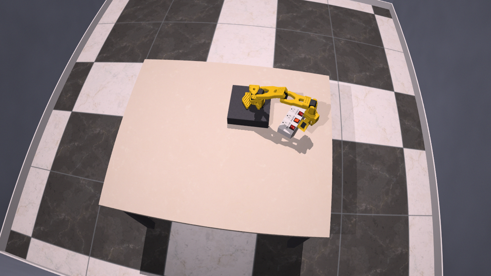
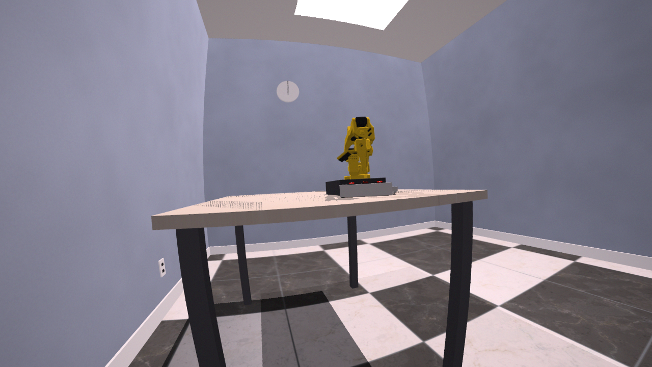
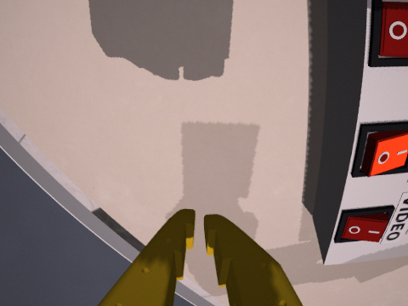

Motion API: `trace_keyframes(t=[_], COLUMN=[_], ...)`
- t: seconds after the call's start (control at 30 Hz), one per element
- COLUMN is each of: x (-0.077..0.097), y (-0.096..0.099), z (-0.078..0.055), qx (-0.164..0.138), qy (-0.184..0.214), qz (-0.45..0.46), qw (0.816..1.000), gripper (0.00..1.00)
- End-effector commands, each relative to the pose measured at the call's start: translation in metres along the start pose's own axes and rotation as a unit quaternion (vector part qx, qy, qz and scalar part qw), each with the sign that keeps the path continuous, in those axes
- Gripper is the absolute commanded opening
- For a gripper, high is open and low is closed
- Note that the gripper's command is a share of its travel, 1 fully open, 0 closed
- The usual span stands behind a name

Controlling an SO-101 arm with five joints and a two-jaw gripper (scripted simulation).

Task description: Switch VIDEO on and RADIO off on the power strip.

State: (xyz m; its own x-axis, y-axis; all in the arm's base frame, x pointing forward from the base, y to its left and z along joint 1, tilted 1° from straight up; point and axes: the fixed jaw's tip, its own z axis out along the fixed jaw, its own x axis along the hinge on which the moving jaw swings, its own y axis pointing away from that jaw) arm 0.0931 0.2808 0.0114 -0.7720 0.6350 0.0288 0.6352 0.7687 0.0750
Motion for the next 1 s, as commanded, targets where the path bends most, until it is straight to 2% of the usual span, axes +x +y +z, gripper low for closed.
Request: trace_keyframes(t=[0.0, 0.5, 0.97], x=[-0.002, -0.002, -0.008], y=[0.001, -0.005, -0.038], z=[0.002, 0.001, 0.003], qx=[0.001, 0.01, 0.034], qy=[0.0, -0.003, -0.012], qz=[-0.001, -0.006, -0.018], qw=[1.0, 1.0, 0.999], gripper=[0.0, 0.0, 0.0])
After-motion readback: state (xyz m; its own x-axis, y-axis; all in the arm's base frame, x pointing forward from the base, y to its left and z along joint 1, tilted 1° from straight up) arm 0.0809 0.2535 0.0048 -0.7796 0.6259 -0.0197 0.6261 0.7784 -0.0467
